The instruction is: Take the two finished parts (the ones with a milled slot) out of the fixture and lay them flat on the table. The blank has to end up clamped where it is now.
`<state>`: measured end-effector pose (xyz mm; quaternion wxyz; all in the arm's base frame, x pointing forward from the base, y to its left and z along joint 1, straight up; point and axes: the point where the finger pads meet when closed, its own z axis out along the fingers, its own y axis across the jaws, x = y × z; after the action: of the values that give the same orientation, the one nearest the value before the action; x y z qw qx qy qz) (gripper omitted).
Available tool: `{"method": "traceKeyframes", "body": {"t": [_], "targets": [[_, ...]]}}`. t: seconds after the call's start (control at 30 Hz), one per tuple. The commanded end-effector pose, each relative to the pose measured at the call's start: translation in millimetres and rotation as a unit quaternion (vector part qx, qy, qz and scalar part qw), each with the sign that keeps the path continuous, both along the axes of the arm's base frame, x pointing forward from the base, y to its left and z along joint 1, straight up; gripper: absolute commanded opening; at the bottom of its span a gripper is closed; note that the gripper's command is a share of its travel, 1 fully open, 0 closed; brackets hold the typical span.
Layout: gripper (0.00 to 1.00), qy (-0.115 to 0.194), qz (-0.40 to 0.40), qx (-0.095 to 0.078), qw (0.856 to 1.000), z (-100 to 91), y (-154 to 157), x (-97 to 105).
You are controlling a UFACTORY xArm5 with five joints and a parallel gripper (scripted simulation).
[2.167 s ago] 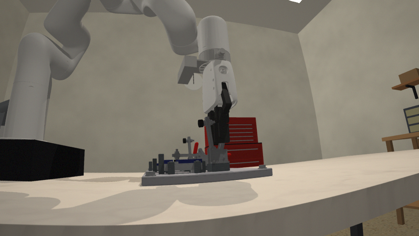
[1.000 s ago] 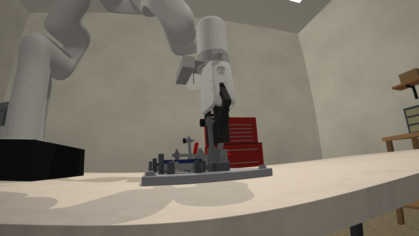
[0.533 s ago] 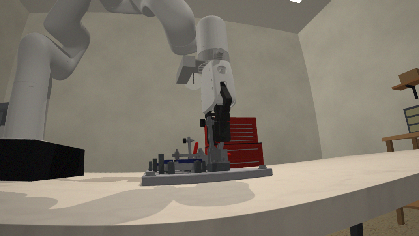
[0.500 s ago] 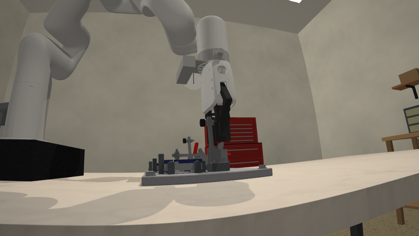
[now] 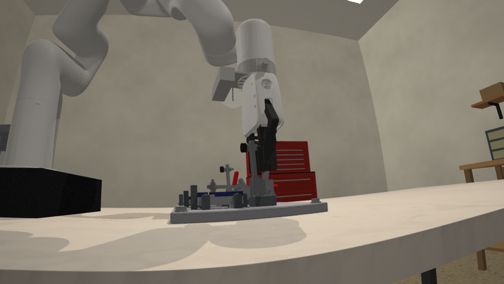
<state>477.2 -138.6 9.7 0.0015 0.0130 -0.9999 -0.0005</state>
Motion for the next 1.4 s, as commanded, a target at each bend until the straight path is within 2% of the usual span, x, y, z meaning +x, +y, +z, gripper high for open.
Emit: {"method": "traceKeyframes", "body": {"t": [0.0,0.27,0.67,1.27,1.3,1.37], "targets": [[0.48,-0.002,0.000,-0.001,1.000,4.1,0,1],[0.48,-0.002,0.000,-0.001,1.000,17.4,0,1],[0.48,-0.002,0.000,-0.001,1.000,48.3,0,1],[0.48,-0.002,0.000,-0.001,1.000,51.3,0,1],[1.00,-0.002,0.000,-0.001,1.000,51.3,0,1],[1.00,-0.002,0.000,-0.001,1.000,51.2,0,1]]}}
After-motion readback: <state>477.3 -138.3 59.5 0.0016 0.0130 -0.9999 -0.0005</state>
